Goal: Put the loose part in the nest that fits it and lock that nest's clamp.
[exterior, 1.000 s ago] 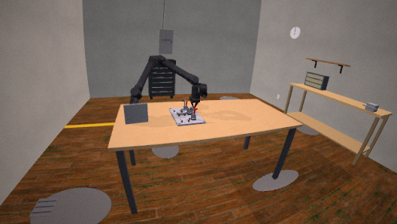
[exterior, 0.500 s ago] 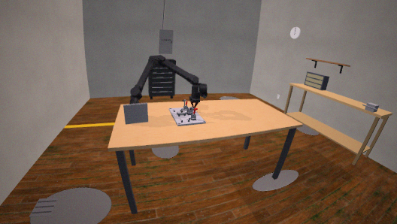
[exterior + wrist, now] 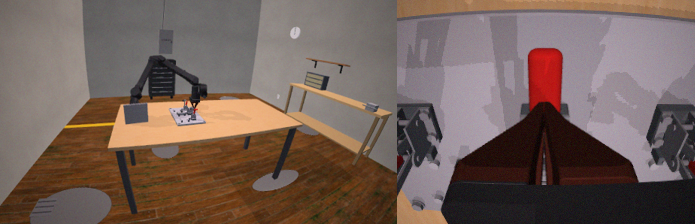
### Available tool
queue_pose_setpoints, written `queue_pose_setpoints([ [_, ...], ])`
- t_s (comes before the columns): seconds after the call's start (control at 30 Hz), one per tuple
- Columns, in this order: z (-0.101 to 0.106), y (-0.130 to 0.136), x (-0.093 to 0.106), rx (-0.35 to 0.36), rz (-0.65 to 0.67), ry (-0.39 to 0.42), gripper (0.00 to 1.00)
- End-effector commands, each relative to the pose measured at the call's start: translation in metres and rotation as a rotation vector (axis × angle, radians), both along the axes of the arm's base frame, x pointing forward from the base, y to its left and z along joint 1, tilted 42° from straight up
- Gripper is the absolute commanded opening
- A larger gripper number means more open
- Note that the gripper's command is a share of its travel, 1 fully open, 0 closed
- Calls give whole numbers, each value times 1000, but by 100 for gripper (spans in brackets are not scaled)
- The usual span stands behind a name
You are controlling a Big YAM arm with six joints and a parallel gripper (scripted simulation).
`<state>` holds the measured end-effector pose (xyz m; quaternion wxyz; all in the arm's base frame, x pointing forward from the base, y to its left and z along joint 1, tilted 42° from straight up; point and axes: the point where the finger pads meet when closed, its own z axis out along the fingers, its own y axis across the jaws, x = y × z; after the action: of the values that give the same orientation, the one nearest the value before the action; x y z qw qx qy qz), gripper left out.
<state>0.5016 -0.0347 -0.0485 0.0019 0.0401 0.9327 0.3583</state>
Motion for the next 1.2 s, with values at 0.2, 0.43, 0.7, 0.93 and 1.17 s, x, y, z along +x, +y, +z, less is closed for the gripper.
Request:
queue_pose_setpoints([
  [0.2,-15,15,-4,5,18,20,0],
  [0.43,-15,15,-4,5,18,20,0],
  [0.7,-14,14,-4,5,22,17,0],
  [0.93,-6,5,-1,5,25,14,0],
  [1.17,34,-31,15,-18,-6,-48,0],
])
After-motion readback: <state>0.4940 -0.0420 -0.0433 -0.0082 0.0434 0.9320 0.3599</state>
